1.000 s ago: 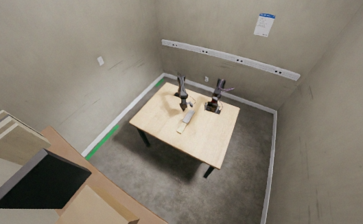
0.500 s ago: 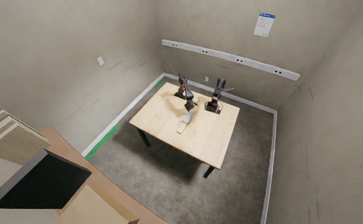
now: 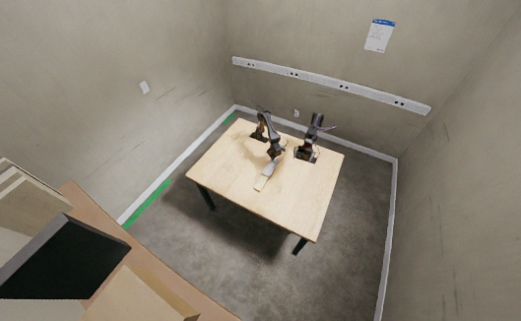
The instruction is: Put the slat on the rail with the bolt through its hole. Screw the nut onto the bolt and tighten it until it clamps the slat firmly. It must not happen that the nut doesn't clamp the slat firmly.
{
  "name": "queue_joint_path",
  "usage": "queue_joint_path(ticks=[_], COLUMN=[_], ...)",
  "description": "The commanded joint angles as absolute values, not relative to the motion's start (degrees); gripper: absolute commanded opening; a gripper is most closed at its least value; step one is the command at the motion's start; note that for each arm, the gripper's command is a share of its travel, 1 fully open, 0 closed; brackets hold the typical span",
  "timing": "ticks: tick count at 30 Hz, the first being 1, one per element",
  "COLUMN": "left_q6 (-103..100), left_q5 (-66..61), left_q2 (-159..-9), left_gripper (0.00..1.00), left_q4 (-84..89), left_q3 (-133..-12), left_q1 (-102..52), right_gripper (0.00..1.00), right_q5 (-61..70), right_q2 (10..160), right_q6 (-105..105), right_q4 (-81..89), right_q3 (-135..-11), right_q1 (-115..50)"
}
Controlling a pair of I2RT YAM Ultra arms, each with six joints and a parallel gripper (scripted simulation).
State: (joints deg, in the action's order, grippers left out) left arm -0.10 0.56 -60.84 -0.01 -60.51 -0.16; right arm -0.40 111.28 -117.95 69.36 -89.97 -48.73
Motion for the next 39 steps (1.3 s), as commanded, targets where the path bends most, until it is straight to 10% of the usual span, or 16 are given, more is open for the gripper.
queue_joint_path(ticks=[1,39], left_q6=[0.0,0.0], left_q5=[0.01,0.01], left_q2=[-59.89,-59.89], left_gripper=[1.0,1.0], left_q4=[-0.27,-0.27], left_q3=[-60.3,-60.3], left_q1=[-0.01,-0.01], right_gripper=[0.12,0.12], right_q5=[0.01,0.02], right_q2=[110.59,109.99], right_q6=[-118.13,-115.23], right_q4=[70.75,70.73], right_q3=[-91.95,-91.19], right_q1=[-48.62,-52.06])
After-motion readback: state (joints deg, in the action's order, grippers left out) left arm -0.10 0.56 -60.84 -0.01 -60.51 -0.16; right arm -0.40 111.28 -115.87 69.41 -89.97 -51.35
